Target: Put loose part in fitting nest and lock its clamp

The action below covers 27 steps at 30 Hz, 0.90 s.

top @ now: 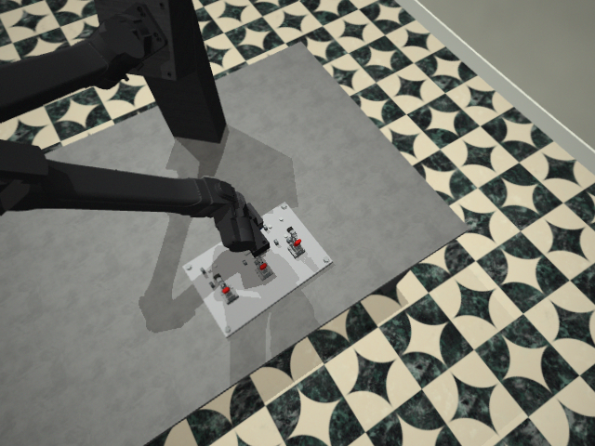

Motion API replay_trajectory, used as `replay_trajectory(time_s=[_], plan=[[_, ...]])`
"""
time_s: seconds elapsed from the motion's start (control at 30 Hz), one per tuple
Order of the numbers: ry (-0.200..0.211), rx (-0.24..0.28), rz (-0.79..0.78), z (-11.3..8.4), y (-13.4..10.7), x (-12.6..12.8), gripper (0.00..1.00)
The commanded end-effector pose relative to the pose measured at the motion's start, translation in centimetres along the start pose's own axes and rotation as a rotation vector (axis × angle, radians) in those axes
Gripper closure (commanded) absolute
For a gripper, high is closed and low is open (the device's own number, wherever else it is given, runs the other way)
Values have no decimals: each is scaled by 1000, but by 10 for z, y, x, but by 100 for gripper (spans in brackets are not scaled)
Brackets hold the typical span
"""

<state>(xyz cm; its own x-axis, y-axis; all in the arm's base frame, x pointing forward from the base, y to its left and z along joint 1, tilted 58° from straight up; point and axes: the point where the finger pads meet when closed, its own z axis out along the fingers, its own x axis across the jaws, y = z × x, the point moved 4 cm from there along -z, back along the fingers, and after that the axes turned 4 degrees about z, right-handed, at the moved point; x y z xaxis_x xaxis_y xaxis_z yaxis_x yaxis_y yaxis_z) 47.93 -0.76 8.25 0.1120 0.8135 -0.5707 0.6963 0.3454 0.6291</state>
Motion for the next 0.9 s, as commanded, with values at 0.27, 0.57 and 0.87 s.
replay_trajectory(time_s=[0.27, 0.57, 0.87], plan=[[3, 17, -14, 4, -8, 1, 100], [-3, 3, -4, 12, -2, -2, 100], [-5, 5, -4, 21, -2, -3, 100]])
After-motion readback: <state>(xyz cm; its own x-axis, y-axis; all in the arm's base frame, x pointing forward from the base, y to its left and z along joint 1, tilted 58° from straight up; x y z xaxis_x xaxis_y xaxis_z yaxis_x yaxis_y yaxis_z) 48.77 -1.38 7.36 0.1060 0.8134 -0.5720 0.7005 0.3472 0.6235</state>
